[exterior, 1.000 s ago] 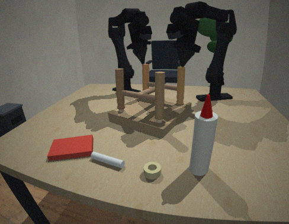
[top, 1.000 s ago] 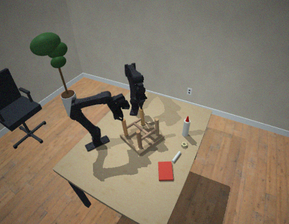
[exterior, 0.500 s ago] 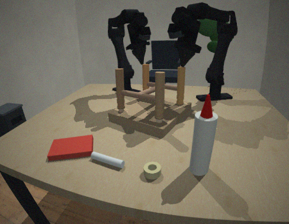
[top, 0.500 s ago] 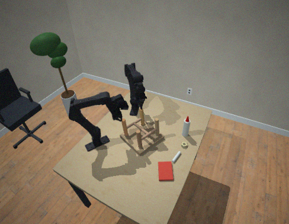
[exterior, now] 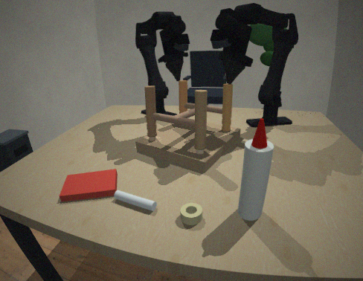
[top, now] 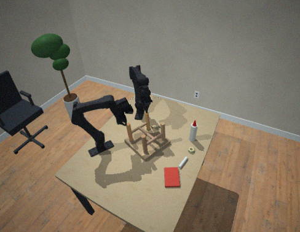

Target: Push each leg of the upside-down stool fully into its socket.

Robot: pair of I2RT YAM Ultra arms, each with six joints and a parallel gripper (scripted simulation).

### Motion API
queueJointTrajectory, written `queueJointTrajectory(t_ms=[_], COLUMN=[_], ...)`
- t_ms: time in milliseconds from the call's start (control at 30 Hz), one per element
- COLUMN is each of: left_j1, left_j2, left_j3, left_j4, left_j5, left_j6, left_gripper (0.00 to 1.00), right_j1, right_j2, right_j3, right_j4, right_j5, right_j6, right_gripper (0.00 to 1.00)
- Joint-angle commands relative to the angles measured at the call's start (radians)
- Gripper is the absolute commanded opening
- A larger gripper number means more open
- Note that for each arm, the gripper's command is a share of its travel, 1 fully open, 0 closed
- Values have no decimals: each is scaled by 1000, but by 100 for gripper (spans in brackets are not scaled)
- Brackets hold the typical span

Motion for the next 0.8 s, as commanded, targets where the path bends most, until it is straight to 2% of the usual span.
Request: queueJointTrajectory(t_ms=[0, 200, 500, 767], left_j1=[0, 0, 1, 3], left_j2=[43, 54, 6, -105], left_j3=[-47, -52, -110, -195], left_j4=[-126, -169, -163, -109], left_j5=[-7, -8, -6, -4], left_j6=[1, 1, 2, 4], left_gripper=[0, 0, 0, 0], right_j1=[3, 4, 3, 0], right_j2=[49, 67, 64, 17], right_j3=[-41, -41, -58, -111], right_j4=[-97, -137, -167, -164], right_j5=[16, 19, 20, 19], right_j6=[1, 1, 0, -4], right_gripper=[0, 0, 0, 0])
